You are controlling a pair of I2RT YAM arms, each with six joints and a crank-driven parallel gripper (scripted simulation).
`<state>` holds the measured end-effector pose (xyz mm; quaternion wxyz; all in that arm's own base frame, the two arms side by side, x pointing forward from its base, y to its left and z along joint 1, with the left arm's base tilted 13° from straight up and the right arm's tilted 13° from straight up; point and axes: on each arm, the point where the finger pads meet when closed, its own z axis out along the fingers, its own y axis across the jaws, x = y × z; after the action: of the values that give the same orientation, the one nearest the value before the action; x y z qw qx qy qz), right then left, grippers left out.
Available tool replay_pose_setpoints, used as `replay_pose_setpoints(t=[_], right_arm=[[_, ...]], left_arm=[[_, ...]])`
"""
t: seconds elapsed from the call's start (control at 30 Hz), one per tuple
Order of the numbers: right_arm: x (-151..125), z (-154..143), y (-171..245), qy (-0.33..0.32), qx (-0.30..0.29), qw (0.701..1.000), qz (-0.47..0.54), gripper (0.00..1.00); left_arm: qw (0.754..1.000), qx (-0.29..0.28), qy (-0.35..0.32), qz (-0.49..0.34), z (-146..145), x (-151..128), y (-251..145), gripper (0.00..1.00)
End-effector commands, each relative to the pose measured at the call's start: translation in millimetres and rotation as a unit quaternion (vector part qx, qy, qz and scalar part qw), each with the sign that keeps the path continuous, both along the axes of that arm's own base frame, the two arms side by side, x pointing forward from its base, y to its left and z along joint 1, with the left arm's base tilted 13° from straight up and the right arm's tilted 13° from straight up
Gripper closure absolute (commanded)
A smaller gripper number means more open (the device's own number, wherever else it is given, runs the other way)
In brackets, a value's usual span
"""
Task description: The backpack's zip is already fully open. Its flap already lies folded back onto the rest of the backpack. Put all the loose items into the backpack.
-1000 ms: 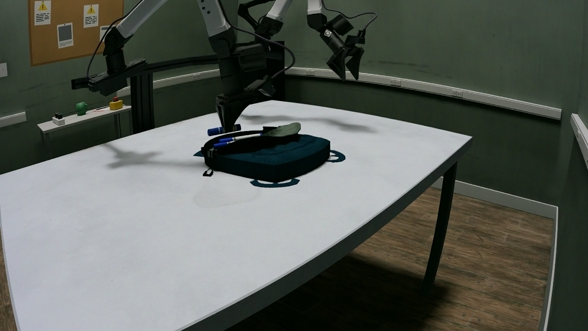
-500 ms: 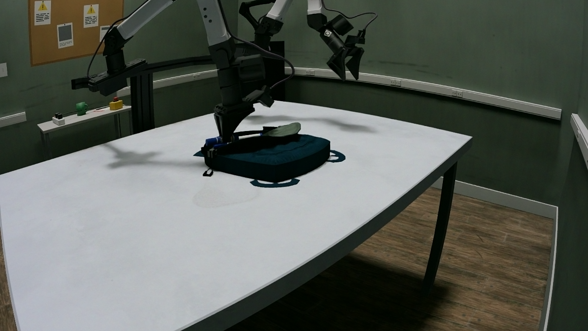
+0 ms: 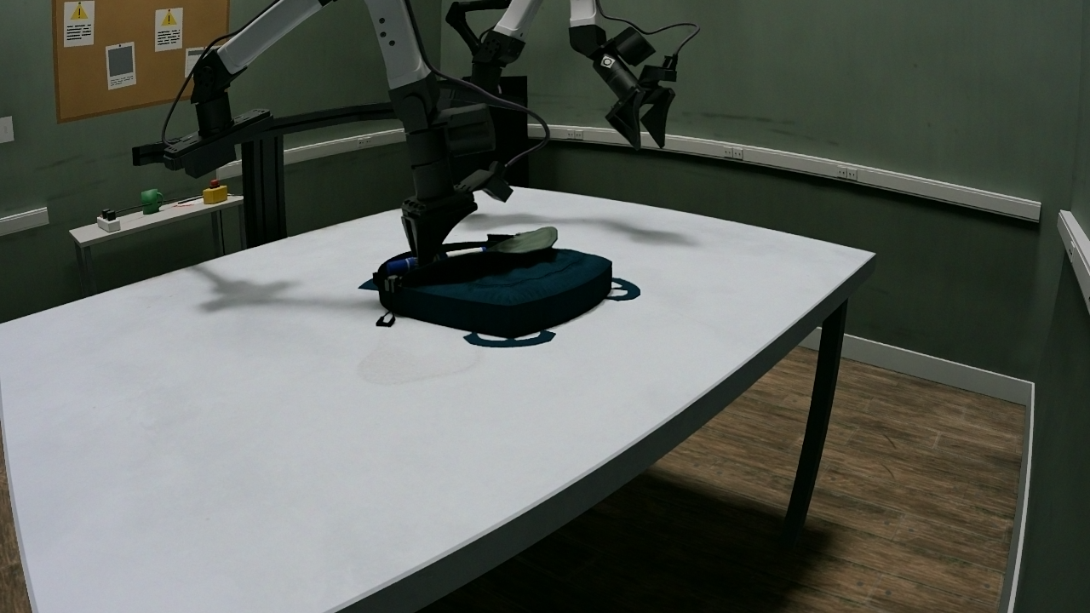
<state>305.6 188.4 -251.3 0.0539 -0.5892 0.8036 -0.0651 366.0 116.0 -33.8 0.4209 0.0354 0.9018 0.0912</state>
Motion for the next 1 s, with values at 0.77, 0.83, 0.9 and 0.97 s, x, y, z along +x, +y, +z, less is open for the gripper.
replay_pose_setpoints(t=[0.77, 0.83, 0.9, 0.97], right_arm=[[13, -7, 5, -0.012, 0.014, 1.0, 0.001, 0.86], [11, -13, 3, -0.009, 0.012, 1.0, 0.001, 0.86], [11, -13, 3, -0.008, 0.012, 1.0, 0.001, 0.86], [14, -11, 5, -0.013, 0.015, 1.0, 0.002, 0.86]], left_arm=[[1.0, 0.001, -0.007, -0.003, 4, 4, -1, 0.1], [1.0, 0.001, -0.007, -0.003, 4, 4, -1, 0.1], [1.0, 0.001, -0.007, -0.003, 4, 4, -1, 0.1], [1.0, 0.001, -0.007, -0.003, 4, 4, -1, 0.1]])
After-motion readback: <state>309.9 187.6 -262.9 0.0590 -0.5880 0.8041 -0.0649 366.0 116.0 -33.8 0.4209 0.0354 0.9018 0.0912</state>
